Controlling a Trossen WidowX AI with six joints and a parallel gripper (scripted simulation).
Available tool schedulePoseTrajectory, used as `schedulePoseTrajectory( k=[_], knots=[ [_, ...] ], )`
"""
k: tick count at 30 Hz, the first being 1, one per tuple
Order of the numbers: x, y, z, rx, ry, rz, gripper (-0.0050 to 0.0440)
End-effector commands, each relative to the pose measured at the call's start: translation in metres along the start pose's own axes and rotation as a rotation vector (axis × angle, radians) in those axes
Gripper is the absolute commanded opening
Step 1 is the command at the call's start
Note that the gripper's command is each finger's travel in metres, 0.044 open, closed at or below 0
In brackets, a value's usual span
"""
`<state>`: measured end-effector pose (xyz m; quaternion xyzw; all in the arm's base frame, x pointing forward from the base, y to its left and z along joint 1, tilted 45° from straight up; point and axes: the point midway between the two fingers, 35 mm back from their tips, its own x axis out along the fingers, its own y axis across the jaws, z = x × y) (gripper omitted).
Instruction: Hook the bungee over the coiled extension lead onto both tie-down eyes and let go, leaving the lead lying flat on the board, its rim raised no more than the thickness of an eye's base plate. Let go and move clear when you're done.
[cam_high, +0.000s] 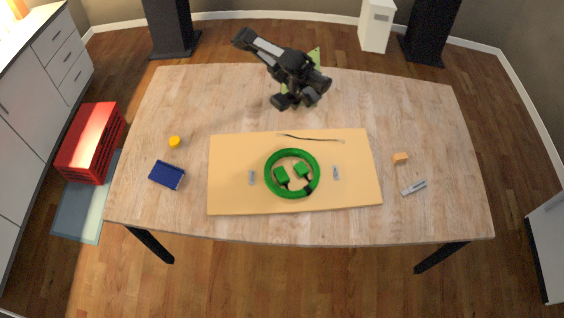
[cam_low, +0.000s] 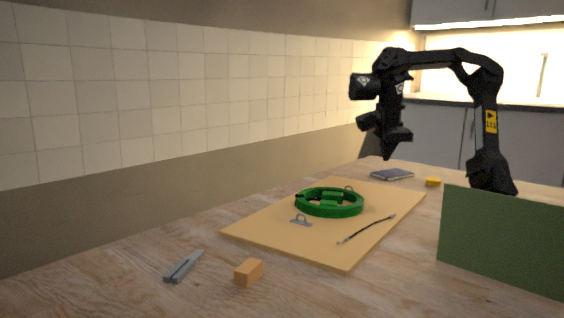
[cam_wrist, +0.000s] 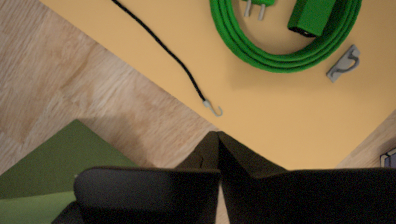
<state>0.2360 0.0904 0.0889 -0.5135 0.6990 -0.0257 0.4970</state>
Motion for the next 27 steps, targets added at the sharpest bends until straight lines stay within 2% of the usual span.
schedulePoseTrajectory(
  k=[1, 17, 23, 27],
  knots=[
    [-0.003, -0.002, 0.001, 0.008, -0.013, 0.001, 0.0],
    [-0.003, -0.002, 0.001, 0.008, -0.013, 0.001, 0.0],
    [-0.001, 0.004, 0.008, 0.086, -0.013, 0.006, 0.0144],
    [0.0, 0.008, 0.015, 0.183, -0.016, 0.01, 0.015]
  ],
)
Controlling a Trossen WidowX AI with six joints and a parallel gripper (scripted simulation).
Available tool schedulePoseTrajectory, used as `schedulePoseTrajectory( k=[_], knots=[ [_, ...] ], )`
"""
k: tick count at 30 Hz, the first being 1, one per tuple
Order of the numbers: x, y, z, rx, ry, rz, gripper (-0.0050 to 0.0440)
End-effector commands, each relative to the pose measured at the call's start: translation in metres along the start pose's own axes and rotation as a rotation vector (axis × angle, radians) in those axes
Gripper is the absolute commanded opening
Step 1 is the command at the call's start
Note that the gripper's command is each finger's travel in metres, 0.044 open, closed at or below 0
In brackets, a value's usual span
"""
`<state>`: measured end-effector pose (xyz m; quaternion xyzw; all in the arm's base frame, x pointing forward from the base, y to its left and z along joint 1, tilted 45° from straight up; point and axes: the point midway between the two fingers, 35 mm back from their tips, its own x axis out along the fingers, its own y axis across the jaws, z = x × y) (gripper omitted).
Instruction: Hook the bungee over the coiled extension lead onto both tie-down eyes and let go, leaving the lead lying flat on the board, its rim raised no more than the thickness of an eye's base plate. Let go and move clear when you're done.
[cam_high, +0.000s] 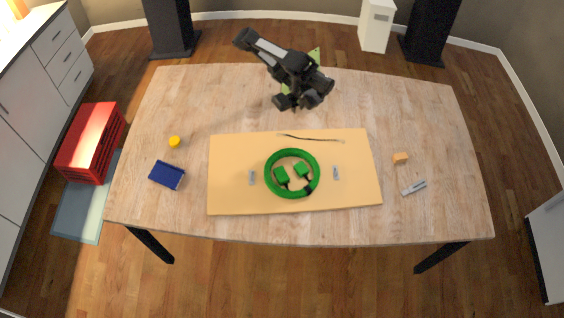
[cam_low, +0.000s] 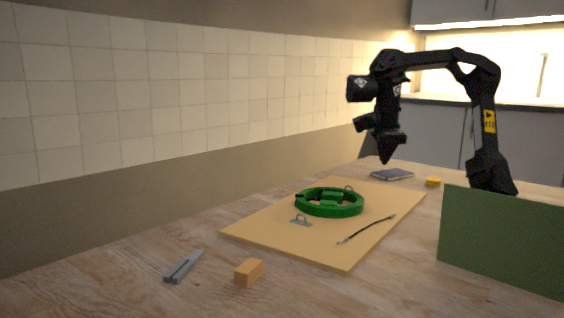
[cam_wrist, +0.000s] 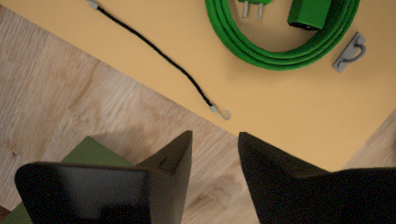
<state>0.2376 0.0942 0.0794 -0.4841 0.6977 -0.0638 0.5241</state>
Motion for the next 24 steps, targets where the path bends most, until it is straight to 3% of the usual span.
schedulePoseTrajectory(
  k=[1, 24],
  knots=[
    [-0.003, 0.004, 0.009, 0.097, -0.017, 0.008, 0.015],
    [0.009, 0.031, 0.034, 0.552, -0.016, 0.025, 0.015]
  ],
)
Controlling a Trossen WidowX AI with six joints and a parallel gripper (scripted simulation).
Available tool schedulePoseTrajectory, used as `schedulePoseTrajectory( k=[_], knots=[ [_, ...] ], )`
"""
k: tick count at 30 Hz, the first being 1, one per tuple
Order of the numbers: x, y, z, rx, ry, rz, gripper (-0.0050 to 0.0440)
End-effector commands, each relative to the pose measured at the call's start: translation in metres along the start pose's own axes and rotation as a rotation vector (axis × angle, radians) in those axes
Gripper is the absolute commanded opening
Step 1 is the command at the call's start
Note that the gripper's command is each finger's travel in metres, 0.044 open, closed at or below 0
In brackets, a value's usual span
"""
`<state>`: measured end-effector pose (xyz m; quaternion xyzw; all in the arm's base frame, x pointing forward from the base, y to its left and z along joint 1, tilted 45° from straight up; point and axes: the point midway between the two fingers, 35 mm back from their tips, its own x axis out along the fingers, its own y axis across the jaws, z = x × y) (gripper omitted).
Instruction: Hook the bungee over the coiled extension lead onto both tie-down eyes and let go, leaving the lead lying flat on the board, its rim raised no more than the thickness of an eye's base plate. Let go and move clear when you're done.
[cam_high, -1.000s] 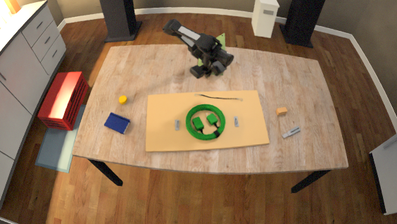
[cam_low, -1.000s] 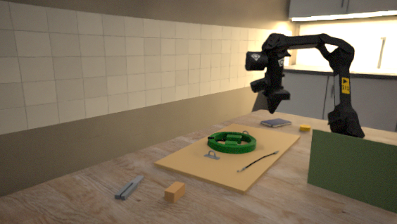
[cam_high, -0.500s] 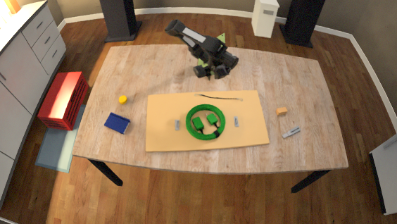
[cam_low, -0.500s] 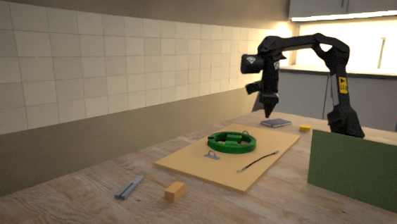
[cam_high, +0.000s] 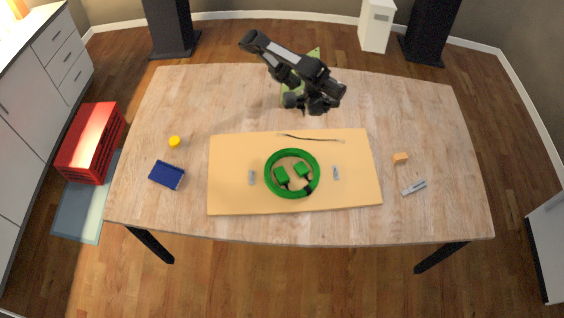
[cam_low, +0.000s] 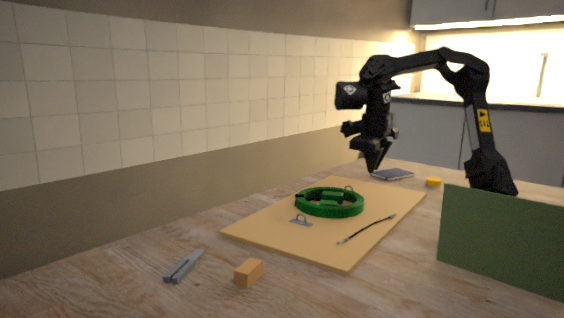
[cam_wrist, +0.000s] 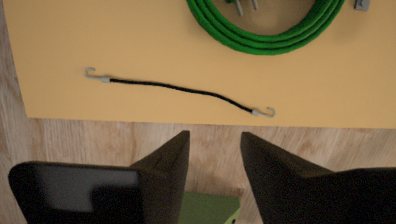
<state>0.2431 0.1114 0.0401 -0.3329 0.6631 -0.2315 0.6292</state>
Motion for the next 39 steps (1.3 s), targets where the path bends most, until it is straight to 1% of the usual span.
schedulePoseTrajectory(
  k=[1, 15, 17, 32, 34, 39],
  knots=[
    [-0.003, 0.005, 0.005, 0.073, -0.013, 0.013, 0.015],
    [0.008, 0.031, 0.01, 0.408, -0.005, 0.025, 0.015],
    [0.008, 0.031, 0.01, 0.408, -0.005, 0.025, 0.015],
    [0.021, 0.059, 0.013, 0.767, 0.005, 0.034, 0.015],
    [0.021, 0.059, 0.013, 0.767, 0.005, 0.034, 0.015],
    [0.026, 0.068, 0.014, 0.887, 0.01, 0.036, 0.015]
  ],
)
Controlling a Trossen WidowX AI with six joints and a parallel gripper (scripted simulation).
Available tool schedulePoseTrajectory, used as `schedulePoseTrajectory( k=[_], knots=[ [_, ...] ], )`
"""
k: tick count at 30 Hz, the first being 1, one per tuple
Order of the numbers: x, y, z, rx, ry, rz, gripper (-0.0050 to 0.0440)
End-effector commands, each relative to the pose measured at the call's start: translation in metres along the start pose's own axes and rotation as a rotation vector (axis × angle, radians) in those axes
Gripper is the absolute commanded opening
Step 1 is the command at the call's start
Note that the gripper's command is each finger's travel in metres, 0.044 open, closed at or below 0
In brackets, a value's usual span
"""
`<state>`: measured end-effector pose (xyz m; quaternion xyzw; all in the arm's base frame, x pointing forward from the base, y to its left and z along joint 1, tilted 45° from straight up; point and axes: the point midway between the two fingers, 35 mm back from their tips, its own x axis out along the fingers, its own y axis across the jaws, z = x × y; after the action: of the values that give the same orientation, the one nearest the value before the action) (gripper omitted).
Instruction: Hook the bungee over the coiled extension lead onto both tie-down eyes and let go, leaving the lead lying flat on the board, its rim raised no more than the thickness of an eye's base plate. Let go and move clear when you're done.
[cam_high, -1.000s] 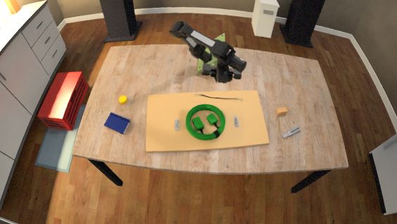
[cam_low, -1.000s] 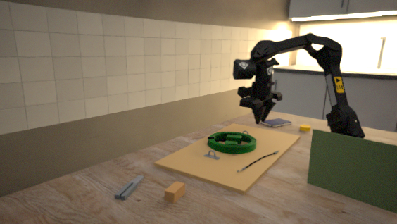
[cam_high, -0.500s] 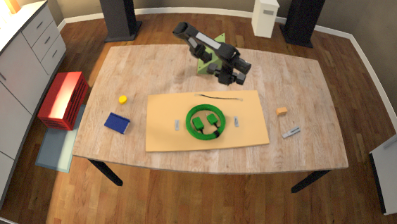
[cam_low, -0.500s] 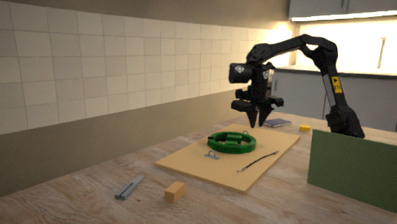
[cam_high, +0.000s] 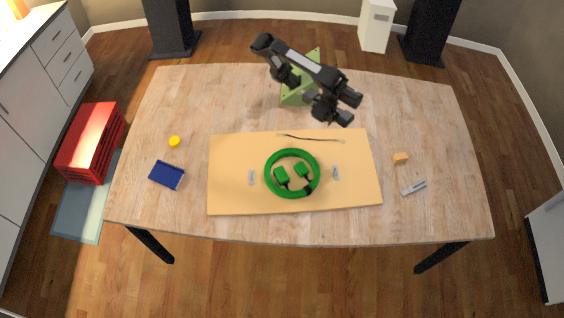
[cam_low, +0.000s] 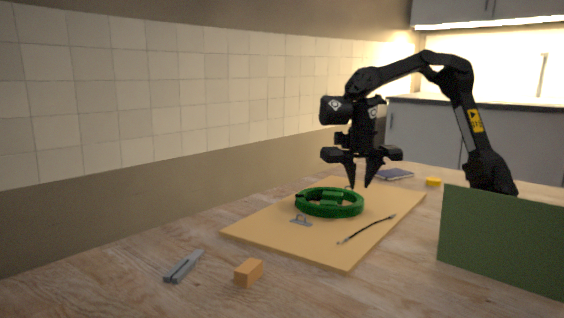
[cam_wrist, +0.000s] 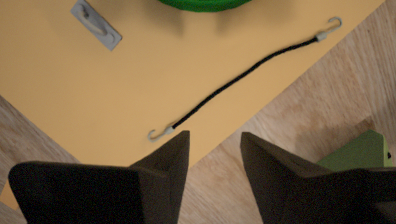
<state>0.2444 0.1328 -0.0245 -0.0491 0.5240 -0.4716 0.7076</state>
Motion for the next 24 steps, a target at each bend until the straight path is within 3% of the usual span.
schedulePoseTrajectory(
  k=[1, 24],
  knots=[
    [-0.001, 0.009, -0.004, 0.096, 0.005, 0.018, 0.015],
    [0.021, 0.035, -0.03, 0.599, 0.023, 0.018, 0.015]
  ],
)
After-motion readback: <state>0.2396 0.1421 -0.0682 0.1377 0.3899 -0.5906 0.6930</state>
